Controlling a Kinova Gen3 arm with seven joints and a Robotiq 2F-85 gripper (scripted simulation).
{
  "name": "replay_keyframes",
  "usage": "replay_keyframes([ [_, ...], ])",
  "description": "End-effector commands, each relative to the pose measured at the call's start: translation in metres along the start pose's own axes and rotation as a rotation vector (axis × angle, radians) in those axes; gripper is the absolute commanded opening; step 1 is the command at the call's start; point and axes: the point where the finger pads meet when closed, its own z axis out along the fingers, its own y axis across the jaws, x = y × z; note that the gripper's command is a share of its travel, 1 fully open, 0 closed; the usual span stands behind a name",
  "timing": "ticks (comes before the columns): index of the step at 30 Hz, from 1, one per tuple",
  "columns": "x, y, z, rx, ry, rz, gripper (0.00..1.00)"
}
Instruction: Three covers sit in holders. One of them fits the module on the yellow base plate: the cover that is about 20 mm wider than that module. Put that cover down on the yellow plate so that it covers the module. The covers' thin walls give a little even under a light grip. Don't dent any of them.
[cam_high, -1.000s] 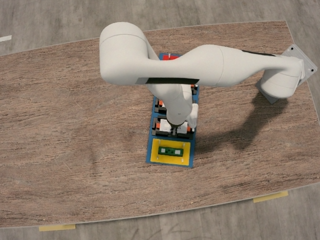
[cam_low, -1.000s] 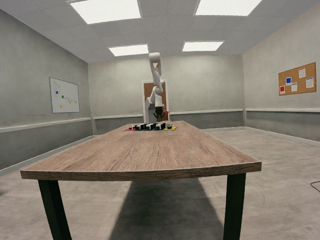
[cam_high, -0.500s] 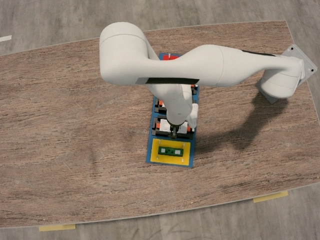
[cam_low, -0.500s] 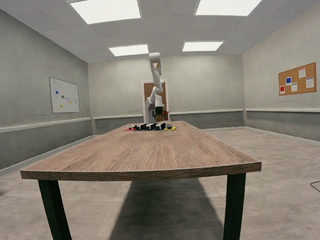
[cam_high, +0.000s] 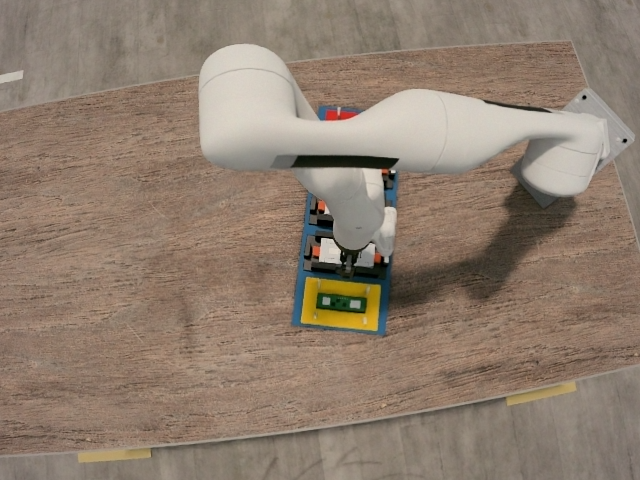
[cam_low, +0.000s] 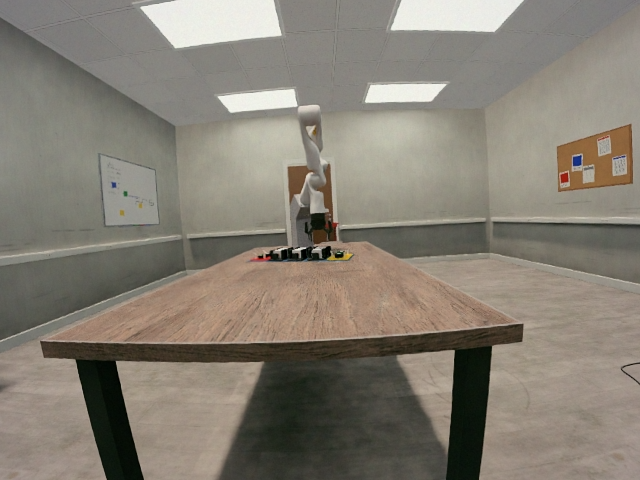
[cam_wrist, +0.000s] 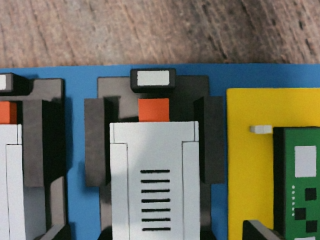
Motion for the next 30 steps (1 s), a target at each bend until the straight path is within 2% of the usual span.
replay_keyframes([
  [1,0.000,0.000,0.002,0.000,-0.001,0.000,1.00],
  [30,0.000,0.000,0.020,0.000,-0.001,0.000,1.00],
])
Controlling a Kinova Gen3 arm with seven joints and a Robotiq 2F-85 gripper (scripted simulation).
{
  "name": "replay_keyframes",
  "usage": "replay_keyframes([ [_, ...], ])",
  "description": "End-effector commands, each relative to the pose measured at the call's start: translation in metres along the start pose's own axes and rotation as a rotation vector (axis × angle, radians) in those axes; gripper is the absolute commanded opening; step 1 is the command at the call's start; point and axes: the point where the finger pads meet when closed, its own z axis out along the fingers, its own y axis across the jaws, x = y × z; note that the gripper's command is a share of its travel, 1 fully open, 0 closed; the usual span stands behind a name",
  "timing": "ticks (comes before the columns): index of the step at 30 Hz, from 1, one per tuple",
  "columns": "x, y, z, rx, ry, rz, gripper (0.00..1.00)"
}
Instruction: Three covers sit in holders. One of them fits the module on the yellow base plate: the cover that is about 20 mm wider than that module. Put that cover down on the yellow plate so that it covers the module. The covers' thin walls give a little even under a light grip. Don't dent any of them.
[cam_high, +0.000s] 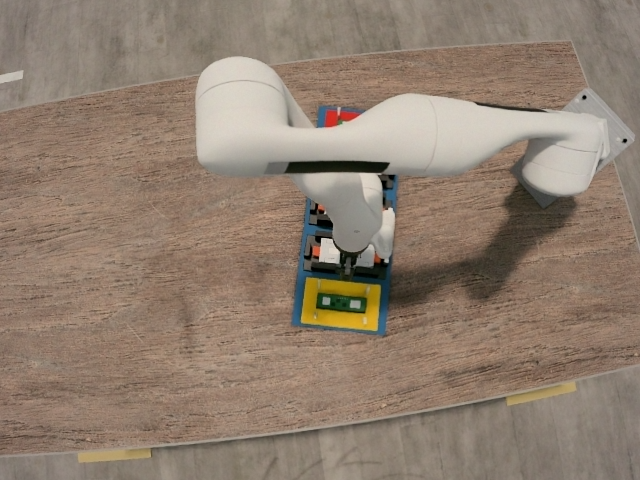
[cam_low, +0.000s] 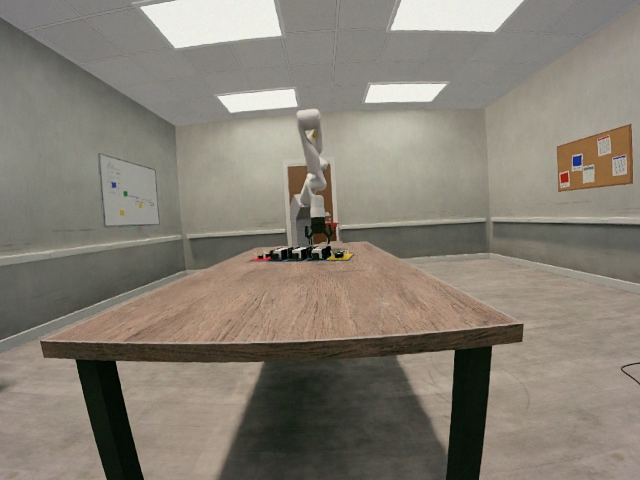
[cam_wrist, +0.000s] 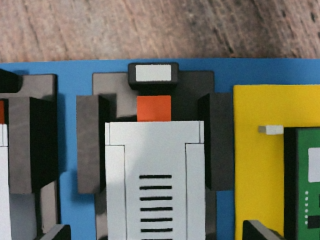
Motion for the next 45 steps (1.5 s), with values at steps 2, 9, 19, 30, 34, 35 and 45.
replay_keyframes([
  [2,0.000,0.000,0.000,0.000,-0.001,0.000,1.00],
  [9,0.000,0.000,0.006,0.000,-0.001,0.000,1.00],
  [19,0.000,0.000,0.010,0.000,-0.001,0.000,1.00],
  [30,0.000,0.000,0.020,0.000,-0.001,0.000,1.00],
  [34,0.000,0.000,0.020,0.000,-0.001,0.000,1.00],
  [35,0.000,0.000,0.020,0.000,-0.001,0.000,1.00],
  [45,0.000,0.000,0.028,0.000,-0.001,0.000,1.00],
])
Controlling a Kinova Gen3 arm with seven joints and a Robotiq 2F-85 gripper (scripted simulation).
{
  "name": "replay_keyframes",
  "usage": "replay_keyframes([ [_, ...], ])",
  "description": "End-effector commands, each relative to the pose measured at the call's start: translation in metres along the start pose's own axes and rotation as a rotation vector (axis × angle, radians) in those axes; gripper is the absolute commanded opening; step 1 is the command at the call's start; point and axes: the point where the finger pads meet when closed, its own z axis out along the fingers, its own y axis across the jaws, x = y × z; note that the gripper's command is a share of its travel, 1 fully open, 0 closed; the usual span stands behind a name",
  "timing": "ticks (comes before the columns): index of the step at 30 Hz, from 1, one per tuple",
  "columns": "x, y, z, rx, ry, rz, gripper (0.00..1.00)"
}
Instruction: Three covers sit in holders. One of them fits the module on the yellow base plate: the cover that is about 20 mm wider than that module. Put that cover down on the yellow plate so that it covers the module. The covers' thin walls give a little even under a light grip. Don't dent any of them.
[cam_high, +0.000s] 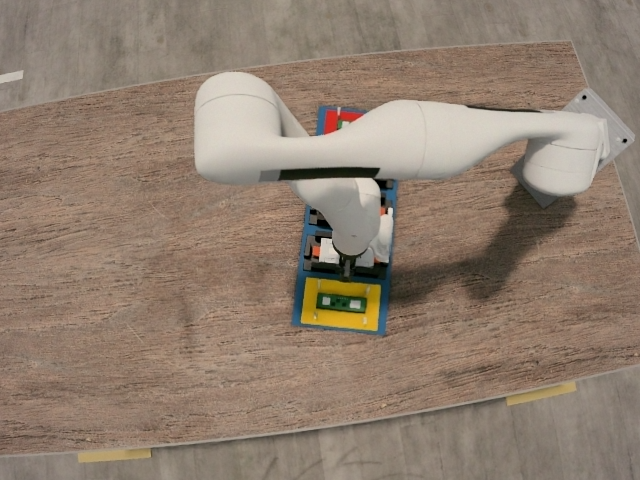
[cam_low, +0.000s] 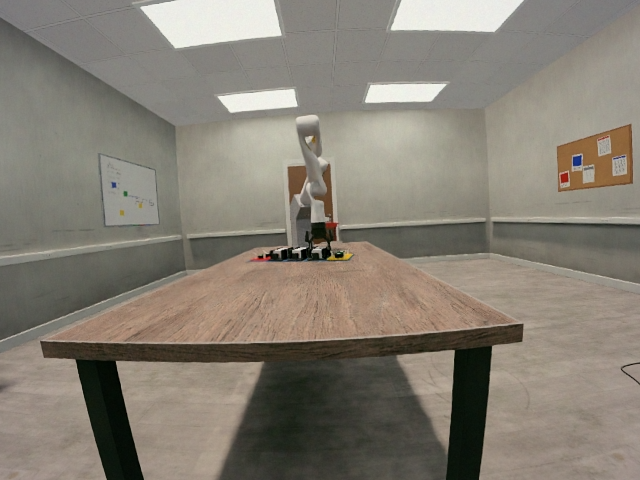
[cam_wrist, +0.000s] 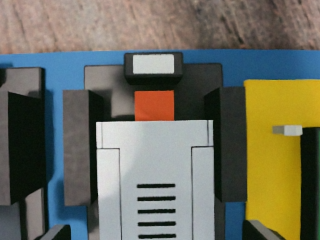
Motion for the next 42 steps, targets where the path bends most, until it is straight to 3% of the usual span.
replay_keyframes([
  [1,0.000,0.000,0.002,0.000,-0.001,0.000,1.00],
  [26,0.000,0.000,0.013,0.000,-0.001,0.000,1.00],
  [27,0.000,0.000,0.013,0.000,-0.001,0.000,0.70],
  [42,0.000,0.000,0.013,0.000,-0.001,0.000,0.70],
])
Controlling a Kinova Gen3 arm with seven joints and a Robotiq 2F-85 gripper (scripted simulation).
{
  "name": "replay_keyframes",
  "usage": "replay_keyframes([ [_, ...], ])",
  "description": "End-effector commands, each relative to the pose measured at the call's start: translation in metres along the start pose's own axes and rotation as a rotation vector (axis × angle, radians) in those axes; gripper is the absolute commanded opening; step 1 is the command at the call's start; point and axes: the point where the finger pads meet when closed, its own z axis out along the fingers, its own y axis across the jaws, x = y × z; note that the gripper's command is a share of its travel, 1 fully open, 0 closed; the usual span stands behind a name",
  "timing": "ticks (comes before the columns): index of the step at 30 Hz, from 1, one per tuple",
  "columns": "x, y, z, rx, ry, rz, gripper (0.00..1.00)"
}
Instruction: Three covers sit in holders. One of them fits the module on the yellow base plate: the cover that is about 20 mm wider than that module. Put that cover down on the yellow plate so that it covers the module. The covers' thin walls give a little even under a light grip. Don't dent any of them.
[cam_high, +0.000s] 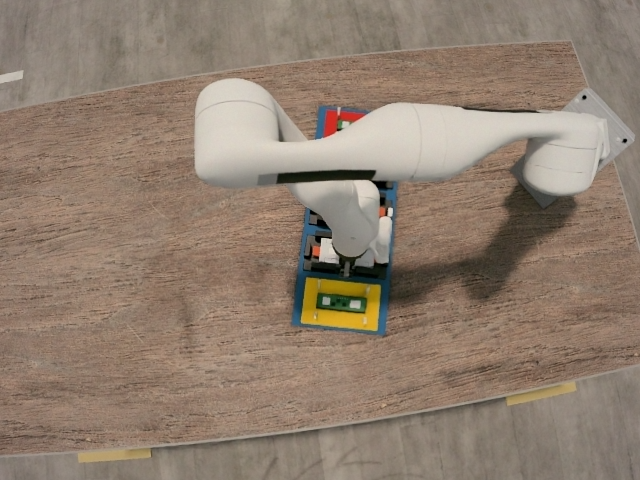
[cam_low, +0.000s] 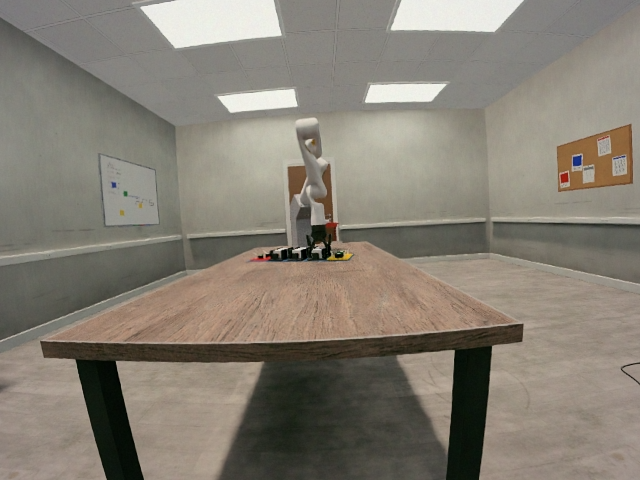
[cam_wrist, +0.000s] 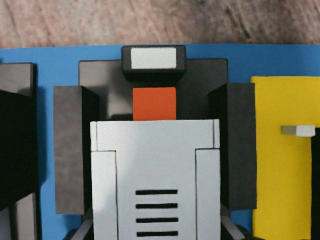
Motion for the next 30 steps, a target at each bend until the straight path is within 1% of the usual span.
replay_keyframes([
  [1,-0.0004,0.0000,-0.0003,0.000,-0.001,0.000,0.70],
  [18,-0.0004,0.0000,-0.0003,0.000,-0.001,0.000,0.70],
  [19,-0.0004,0.0000,-0.0003,0.000,-0.001,0.000,0.00],
  [30,-0.0004,0.0000,-0.0003,0.000,-0.001,0.000,0.00],
])
